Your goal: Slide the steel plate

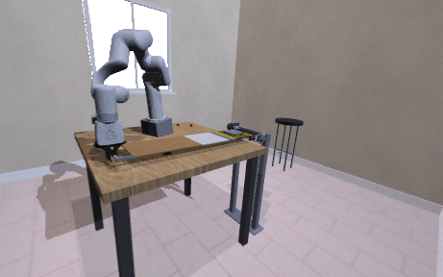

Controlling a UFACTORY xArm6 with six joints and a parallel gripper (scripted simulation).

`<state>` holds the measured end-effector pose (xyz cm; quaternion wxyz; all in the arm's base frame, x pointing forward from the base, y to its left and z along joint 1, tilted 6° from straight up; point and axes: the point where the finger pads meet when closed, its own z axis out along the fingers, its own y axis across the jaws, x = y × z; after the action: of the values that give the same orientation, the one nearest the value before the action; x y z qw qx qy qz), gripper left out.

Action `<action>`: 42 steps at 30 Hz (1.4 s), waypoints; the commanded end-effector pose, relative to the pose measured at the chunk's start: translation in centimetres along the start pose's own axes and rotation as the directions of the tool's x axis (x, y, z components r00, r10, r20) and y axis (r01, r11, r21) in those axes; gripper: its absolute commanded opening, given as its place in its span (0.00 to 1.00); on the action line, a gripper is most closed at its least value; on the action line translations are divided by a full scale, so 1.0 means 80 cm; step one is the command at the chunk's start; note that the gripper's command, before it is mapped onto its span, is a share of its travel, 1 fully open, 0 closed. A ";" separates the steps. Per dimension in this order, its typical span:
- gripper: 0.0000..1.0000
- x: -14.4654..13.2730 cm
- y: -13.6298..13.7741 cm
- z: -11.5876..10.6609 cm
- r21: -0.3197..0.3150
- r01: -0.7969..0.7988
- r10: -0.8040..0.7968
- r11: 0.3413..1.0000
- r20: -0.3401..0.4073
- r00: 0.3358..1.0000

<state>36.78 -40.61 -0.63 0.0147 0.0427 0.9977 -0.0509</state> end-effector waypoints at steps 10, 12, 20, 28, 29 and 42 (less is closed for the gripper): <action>0.00 -0.002 -0.002 0.008 0.004 0.000 0.000 1.000 0.005 1.000; 0.00 -0.002 -0.002 0.010 0.004 0.000 0.000 1.000 0.005 1.000; 0.00 -0.002 -0.002 0.012 0.004 0.000 0.000 1.000 0.005 1.000; 0.00 -0.002 -0.002 0.012 0.004 0.000 0.000 1.000 0.005 1.000; 0.00 -0.002 -0.002 0.012 0.004 0.000 0.000 1.000 0.005 1.000; 0.41 -0.002 -0.002 0.012 0.004 0.000 0.000 1.000 0.005 1.000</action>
<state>36.82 -40.77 -1.85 0.0148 0.0427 0.9977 -0.0510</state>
